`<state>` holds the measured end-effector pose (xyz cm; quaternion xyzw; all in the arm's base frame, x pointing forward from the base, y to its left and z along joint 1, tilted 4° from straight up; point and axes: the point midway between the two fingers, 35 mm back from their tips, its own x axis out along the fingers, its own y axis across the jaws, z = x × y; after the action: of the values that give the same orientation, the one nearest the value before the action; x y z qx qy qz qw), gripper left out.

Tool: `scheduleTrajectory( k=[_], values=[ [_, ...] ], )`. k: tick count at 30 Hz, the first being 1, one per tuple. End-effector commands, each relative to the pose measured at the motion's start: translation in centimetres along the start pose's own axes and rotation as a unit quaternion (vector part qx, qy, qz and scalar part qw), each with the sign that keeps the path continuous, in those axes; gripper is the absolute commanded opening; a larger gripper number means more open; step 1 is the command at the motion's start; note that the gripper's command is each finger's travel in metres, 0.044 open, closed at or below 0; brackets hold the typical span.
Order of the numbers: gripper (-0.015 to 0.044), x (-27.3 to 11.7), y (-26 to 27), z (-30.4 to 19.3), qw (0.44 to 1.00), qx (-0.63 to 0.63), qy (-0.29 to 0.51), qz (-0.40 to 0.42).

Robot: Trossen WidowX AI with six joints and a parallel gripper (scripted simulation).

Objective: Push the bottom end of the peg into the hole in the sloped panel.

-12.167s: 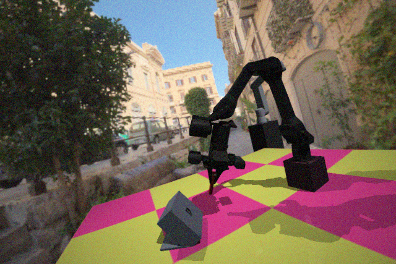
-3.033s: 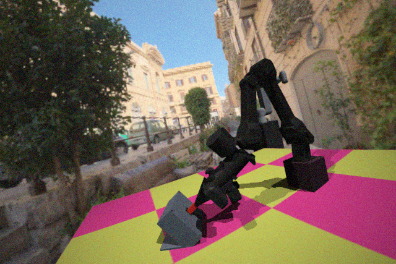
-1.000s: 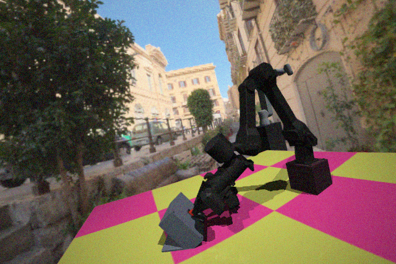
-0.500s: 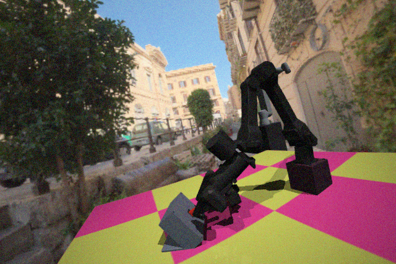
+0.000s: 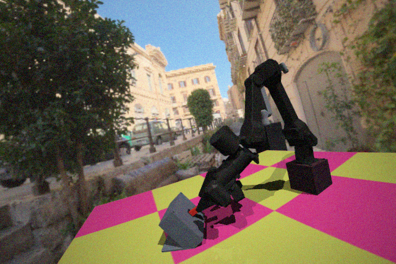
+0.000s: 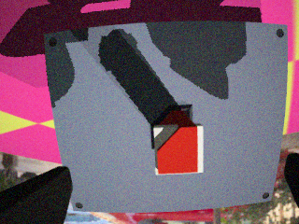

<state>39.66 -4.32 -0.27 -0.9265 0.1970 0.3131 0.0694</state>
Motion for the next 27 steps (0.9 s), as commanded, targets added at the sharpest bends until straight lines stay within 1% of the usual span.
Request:
scheduleTrajectory(
  k=[1, 27],
  values=[
    [0.044, -0.5, 0.0, 0.0, 1.0, 0.001, 0.0, 0.001],
    [0.044, -3.2, -0.2, -0.2, 1.0, 0.001, 0.002, 0.0]
  ],
)
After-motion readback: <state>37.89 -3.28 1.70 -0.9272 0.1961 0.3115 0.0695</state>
